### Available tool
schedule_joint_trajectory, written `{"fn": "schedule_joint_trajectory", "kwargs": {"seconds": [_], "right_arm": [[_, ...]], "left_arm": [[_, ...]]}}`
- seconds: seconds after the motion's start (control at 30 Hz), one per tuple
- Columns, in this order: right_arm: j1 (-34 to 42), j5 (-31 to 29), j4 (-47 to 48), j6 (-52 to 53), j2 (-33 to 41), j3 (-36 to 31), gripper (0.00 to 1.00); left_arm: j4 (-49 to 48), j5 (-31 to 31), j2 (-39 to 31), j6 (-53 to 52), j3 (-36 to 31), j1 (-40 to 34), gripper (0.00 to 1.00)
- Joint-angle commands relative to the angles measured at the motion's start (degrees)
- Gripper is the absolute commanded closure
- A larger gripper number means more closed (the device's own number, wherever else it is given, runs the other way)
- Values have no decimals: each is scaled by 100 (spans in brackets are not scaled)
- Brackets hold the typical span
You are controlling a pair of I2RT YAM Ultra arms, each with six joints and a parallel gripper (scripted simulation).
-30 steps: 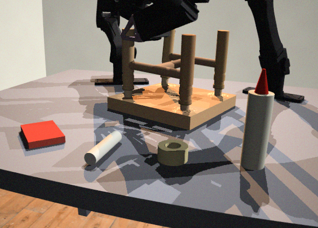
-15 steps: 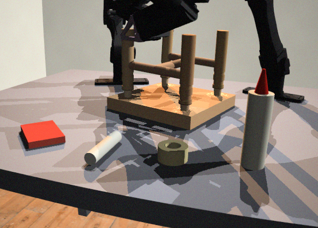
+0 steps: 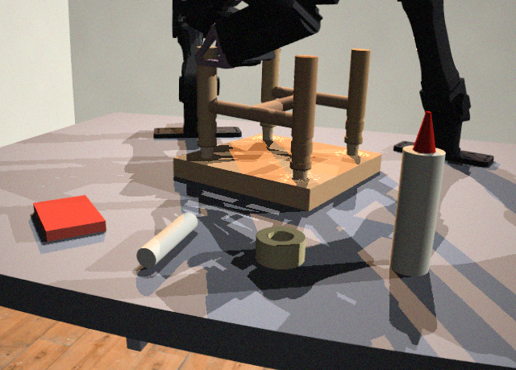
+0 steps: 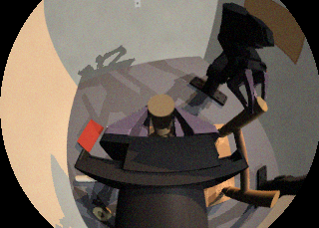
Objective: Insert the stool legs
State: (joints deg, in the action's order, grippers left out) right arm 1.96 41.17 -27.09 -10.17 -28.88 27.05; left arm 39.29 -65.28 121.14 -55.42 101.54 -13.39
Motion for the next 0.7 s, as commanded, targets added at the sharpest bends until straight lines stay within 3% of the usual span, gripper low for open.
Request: {"fn": "schedule_joint_trajectory", "kwargs": {"seconds": [0.0, 0.67], "right_arm": [[-54, -124, 199, 36, -23, 82, 72], [-174, -506, 290, 46, 1, 165, 72]], "left_arm": [[176, -194, -152, -62, -74, -81, 72], [399, -469, -174, 15, -107, -165, 72]]}}
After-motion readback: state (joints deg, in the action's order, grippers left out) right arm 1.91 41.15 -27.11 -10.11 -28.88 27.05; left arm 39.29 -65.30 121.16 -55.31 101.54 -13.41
